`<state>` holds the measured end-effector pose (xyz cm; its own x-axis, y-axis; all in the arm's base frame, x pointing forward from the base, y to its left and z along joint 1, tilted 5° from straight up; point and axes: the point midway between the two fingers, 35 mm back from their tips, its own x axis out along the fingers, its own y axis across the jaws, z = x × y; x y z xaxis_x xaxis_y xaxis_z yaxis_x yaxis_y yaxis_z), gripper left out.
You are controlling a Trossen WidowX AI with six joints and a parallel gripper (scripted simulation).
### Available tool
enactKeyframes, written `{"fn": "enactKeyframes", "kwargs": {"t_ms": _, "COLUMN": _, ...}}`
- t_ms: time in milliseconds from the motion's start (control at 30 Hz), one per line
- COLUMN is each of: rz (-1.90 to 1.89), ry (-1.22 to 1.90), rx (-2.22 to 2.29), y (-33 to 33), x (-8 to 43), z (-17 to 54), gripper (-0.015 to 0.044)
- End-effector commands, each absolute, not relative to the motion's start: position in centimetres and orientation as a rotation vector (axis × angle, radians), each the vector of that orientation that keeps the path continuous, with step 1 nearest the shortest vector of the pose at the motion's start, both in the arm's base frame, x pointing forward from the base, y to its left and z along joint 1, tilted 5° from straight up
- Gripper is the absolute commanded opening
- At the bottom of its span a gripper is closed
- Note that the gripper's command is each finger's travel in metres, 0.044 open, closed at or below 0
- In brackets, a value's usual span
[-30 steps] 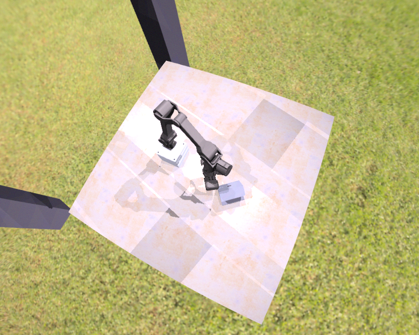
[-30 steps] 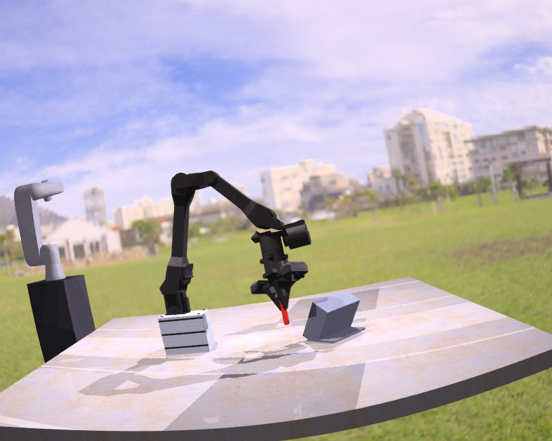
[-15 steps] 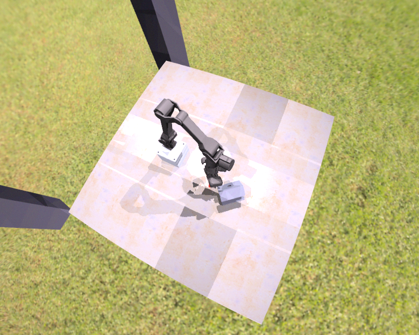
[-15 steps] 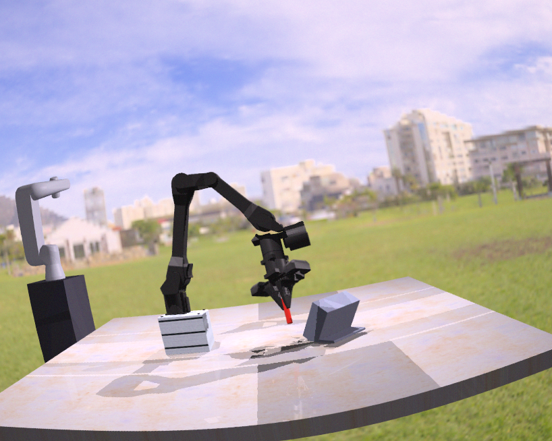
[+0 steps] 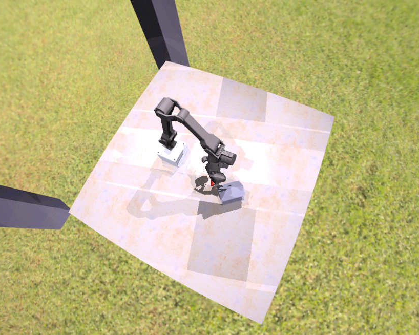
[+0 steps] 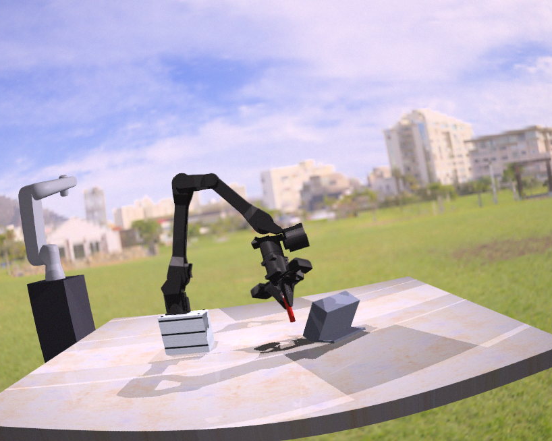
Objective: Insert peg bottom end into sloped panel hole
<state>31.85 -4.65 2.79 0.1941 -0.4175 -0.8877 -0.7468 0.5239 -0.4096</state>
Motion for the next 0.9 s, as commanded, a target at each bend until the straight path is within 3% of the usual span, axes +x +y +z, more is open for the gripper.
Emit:
{"fn": "enactKeyframes", "kwargs": {"t_ms": 0, "rz": 0.311, "ry": 1.421, "rx": -1.12, "y": -4.3, "x": 31.9, "z": 2.8, "gripper": 0.0}}
{"fn": "enactKeyframes", "kwargs": {"t_ms": 867, "rz": 0.308, "ry": 1.343, "rx": -1.338, "y": -1.8, "x": 32.3, "z": 3.1, "gripper": 0.0}}
